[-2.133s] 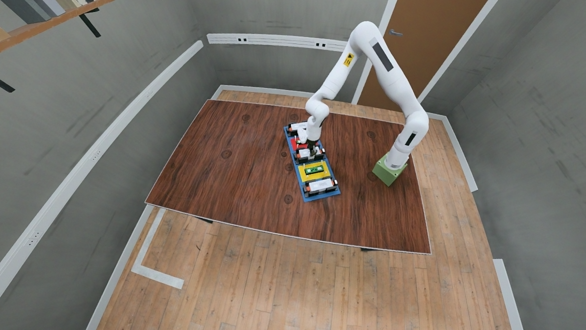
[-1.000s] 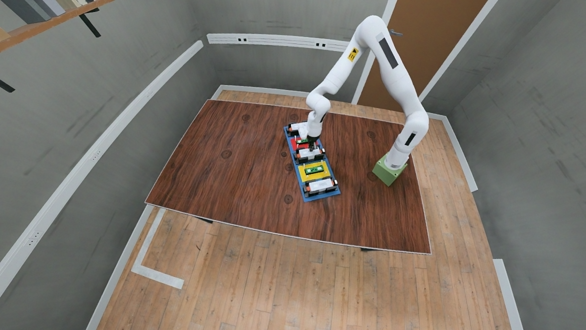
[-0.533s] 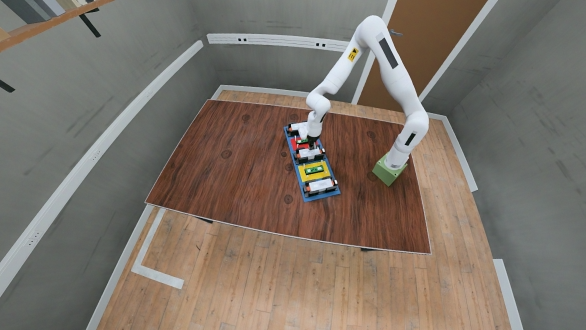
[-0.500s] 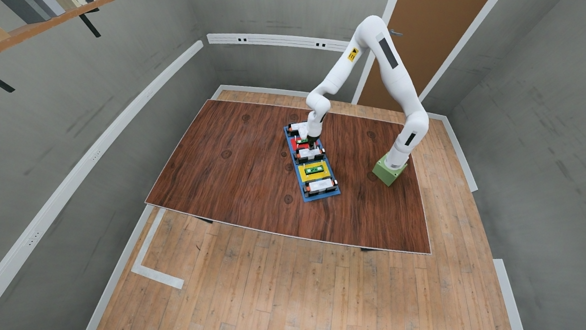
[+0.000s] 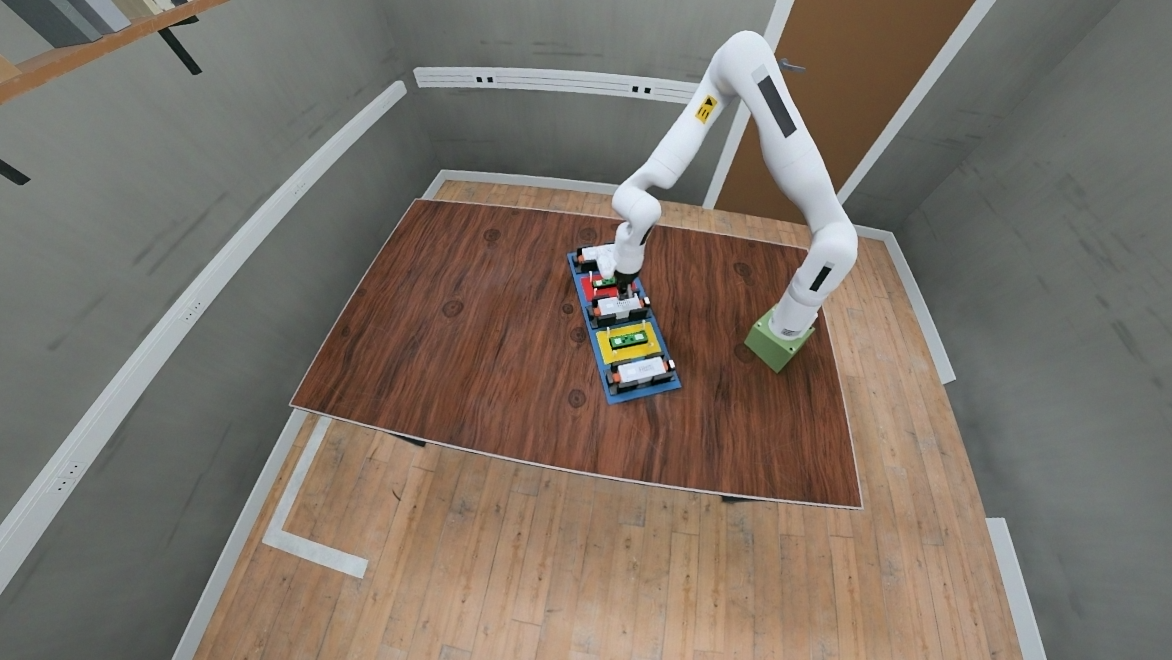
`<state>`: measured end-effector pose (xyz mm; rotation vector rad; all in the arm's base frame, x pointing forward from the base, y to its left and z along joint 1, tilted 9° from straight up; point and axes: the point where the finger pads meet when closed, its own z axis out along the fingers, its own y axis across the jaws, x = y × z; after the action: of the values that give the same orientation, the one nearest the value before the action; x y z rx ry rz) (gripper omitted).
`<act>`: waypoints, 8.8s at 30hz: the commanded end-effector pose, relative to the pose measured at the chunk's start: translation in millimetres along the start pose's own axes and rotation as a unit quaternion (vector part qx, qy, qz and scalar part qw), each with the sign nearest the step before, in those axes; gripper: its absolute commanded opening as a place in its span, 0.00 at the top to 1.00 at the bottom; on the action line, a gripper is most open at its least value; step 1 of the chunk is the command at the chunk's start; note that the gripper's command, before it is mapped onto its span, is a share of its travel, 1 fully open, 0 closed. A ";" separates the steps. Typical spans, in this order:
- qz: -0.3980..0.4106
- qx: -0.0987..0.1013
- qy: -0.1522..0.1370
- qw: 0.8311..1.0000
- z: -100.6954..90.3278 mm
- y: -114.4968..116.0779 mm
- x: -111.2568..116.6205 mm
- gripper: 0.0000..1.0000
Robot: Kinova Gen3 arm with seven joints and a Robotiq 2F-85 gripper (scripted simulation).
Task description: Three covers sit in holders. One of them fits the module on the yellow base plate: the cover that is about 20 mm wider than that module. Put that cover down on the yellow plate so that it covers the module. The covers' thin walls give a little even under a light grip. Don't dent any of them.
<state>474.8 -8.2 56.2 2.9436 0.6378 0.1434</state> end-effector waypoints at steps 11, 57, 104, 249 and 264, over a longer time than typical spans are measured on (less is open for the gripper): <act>0.000 0.000 0.001 1.000 -0.7 0.2 0.6 0.00; 0.000 0.000 0.001 1.000 9.2 0.3 0.7 0.00; 0.000 0.000 0.001 1.000 39.2 0.3 0.7 0.00; 0.000 0.000 0.001 1.000 -0.7 0.2 0.6 0.99; 0.000 0.000 0.001 1.000 -0.7 0.2 0.6 1.00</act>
<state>474.8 -8.2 56.2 2.9436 0.6378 0.1435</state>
